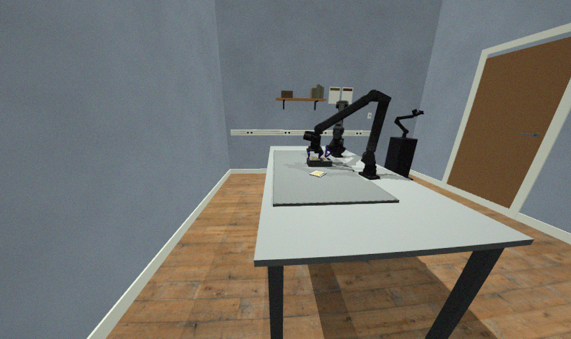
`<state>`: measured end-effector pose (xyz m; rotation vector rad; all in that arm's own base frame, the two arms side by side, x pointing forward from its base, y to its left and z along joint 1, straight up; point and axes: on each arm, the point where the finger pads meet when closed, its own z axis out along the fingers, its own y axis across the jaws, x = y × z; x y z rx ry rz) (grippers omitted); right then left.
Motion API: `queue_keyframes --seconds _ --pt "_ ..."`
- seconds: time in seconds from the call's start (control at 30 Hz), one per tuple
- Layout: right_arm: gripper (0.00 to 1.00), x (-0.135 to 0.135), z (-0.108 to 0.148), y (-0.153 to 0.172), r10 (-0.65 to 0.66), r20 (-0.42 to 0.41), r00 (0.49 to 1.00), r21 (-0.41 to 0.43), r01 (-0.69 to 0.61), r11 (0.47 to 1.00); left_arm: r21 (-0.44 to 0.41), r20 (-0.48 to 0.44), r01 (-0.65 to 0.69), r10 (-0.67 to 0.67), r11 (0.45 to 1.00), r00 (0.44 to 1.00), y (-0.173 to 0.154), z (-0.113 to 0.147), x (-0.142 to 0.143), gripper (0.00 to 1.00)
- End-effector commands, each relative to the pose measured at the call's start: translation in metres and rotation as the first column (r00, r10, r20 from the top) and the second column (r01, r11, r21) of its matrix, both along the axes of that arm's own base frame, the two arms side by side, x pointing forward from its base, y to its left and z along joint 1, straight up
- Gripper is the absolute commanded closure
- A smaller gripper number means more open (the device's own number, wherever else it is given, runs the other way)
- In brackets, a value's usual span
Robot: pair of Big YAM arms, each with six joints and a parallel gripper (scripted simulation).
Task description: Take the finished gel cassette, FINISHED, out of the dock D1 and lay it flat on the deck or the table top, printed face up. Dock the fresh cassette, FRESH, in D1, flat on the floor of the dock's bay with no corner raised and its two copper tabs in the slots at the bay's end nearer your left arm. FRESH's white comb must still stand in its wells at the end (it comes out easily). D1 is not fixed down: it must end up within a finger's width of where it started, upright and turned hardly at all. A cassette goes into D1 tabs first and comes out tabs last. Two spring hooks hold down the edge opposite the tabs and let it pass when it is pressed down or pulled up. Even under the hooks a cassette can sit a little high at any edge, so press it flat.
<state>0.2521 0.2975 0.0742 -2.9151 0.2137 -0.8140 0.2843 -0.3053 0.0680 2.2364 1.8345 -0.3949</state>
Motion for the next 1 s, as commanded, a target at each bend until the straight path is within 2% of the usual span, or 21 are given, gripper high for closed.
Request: queue_keyframes --seconds 0.0,0.97 --pt "1.0 -0.02 -0.0591 -0.032 0.004 -0.109 0.994 -0.126 -0.018 0.992 -0.006 0.008 0.0 0.0 1.0 1.0 -0.0016 0.0036 0.0021 1.0" --pt "1.0 -0.02 -0.0591 -0.032 0.004 -0.109 0.994 -0.126 -0.018 0.992 -0.041 0.001 0.0 0.0 0.999 1.0 0.0008 0.0059 0.0026 1.0"
